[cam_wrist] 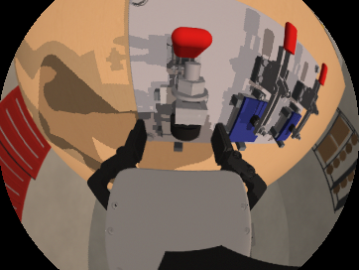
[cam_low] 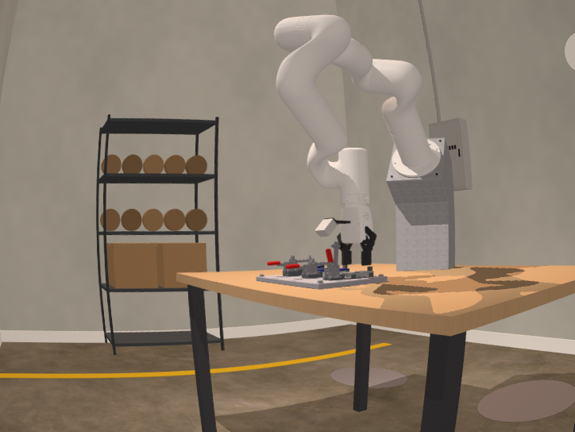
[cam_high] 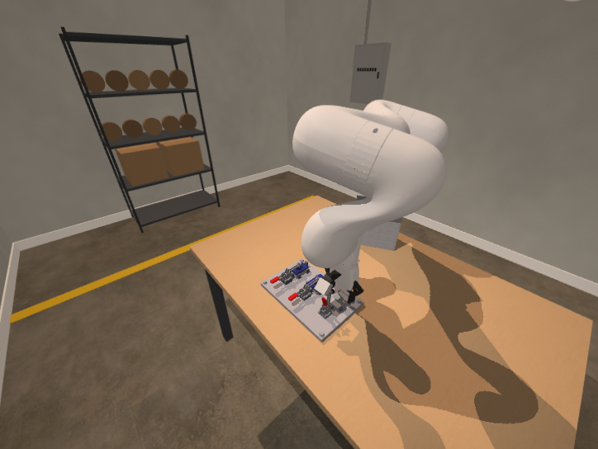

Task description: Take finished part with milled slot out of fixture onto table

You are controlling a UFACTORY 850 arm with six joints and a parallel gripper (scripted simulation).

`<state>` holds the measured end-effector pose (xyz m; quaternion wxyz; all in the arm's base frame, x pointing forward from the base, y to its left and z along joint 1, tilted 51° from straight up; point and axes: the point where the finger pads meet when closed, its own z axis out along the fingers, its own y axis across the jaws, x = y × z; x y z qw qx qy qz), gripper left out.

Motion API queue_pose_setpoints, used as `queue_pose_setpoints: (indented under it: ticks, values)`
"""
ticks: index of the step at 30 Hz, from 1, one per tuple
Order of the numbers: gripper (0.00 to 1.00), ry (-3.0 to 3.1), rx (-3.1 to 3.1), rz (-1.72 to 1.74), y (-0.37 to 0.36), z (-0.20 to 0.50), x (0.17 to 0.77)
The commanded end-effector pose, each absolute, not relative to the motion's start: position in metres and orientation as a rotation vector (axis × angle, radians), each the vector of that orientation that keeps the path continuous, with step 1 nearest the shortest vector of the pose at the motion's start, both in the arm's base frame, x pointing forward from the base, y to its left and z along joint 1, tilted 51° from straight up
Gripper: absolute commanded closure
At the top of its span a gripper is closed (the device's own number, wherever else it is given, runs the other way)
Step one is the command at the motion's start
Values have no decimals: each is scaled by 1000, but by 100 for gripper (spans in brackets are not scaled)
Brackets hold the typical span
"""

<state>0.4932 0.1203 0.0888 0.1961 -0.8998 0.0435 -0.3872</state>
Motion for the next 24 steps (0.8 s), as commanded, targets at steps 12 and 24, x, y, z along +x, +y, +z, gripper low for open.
queue_pose_setpoints:
  ticks: [12, 24]
  values:
    - [0, 122, -2521, -1085, 125, 80, 503]
    - [0, 122, -2521, -1085, 126, 78, 506]
